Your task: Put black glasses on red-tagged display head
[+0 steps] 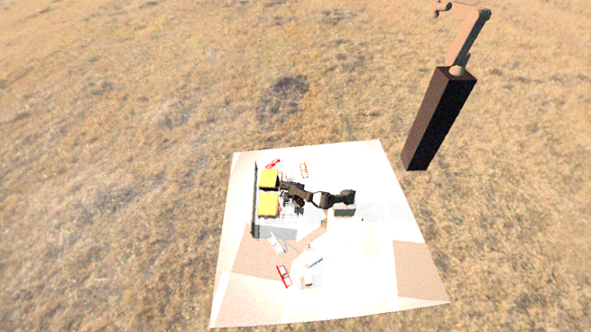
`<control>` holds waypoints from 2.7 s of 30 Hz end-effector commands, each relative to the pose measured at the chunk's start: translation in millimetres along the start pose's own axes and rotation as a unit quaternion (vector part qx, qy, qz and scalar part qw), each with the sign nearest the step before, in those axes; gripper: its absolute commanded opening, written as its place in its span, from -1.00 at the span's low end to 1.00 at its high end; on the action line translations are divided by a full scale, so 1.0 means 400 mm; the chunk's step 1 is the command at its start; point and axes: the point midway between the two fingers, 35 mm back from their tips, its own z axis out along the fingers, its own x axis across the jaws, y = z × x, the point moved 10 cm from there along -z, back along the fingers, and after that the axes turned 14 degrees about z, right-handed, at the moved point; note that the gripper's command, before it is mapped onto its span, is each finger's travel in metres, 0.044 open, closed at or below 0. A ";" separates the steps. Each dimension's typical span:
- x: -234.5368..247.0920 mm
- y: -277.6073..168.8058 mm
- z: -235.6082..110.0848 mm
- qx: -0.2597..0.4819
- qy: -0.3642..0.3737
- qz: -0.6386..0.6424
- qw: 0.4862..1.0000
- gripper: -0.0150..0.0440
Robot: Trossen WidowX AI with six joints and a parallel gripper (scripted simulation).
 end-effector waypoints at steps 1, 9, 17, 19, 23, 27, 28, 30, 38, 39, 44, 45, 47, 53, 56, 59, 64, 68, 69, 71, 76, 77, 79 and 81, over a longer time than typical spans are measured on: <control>-0.017 0.003 0.002 -0.002 0.001 0.003 1.000 -0.49; -0.044 0.010 0.002 -0.002 0.001 0.002 1.000 -0.49; -0.070 0.017 0.001 -0.002 0.001 0.002 1.000 -0.49; -0.077 0.019 0.002 -0.002 0.001 0.002 1.000 -0.49; -0.090 0.022 0.003 -0.002 0.001 0.002 1.000 -0.49; -0.104 0.026 0.003 -0.002 0.001 0.002 1.000 -0.49; -0.107 0.026 0.003 -0.002 0.001 0.002 1.000 -0.49; -0.114 0.028 0.003 -0.002 0.001 0.002 1.000 -0.49; -0.140 0.035 0.003 -0.002 0.000 0.002 1.000 -0.49; -0.144 0.036 0.003 -0.002 0.000 0.002 1.000 -0.49; -0.161 0.040 0.003 -0.002 0.000 0.001 1.000 -0.49; -0.164 0.041 0.003 -0.002 0.000 0.001 1.000 -0.49; -0.171 0.043 0.003 -0.002 0.000 0.001 1.000 -0.49; -0.191 0.048 0.003 -0.003 0.000 0.001 1.000 -0.49; -0.201 0.051 0.002 -0.003 0.000 0.001 1.000 -0.49; -0.211 0.054 0.002 -0.003 0.000 0.001 1.000 -0.49; -0.228 0.058 0.002 -0.003 0.000 0.001 1.000 -0.49; -0.241 0.062 0.002 -0.003 -0.001 0.001 1.000 -0.49; -0.244 0.062 0.002 -0.003 -0.001 0.001 1.000 -0.49; -0.250 0.064 0.001 -0.003 -0.001 0.001 1.000 -0.49; -0.258 0.066 0.001 -0.003 -0.001 0.001 1.000 -0.49; -0.259 0.066 0.001 -0.003 -0.001 0.001 1.000 -0.49; -0.261 0.067 0.001 -0.003 -0.001 0.001 1.000 -0.49; -0.261 0.067 0.001 -0.003 -0.001 0.001 1.000 -0.49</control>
